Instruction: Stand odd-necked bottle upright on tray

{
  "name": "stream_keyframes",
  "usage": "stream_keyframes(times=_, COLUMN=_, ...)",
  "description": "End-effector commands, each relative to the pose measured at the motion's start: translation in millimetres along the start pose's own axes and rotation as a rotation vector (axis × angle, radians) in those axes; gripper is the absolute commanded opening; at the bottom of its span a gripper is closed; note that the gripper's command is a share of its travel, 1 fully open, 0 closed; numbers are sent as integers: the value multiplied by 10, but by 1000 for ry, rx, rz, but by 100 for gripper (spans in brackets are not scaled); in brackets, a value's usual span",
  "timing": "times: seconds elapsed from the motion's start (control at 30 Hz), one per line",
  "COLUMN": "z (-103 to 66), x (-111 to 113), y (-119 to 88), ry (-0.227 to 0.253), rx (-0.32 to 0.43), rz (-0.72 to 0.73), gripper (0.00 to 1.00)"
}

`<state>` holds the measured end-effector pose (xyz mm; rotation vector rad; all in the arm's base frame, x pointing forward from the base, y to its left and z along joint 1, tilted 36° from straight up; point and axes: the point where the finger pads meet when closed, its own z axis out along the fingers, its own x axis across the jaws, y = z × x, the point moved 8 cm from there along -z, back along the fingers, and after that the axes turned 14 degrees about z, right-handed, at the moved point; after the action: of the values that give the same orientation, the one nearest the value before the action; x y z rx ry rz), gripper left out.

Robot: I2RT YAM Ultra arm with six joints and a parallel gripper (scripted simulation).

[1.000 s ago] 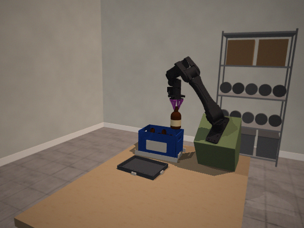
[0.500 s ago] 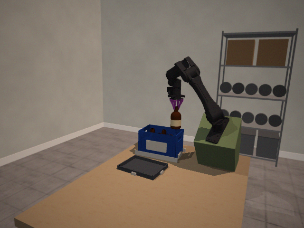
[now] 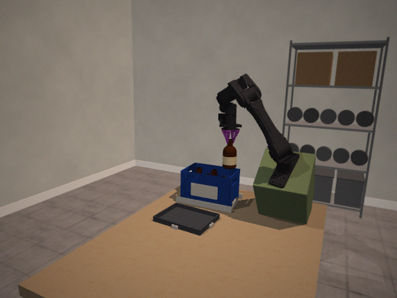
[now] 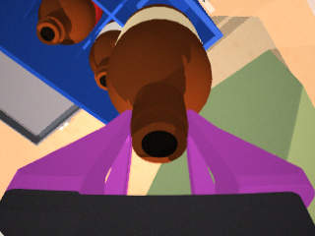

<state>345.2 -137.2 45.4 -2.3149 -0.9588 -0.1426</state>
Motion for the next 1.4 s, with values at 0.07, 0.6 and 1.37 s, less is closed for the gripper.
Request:
stream_keyframes(times=0.07, z=-281, x=15, y=12, ry=30, rx=-76, rz=-1, gripper=0)
stream_keyframes(times=0.6, z=-237, x=59, y=-49, ry=32, rx=-66, rz=3, gripper=0)
stream_keyframes(times=1.37, z=-208, x=217, y=-214, ry=31, rx=-56, rz=7, gripper=0)
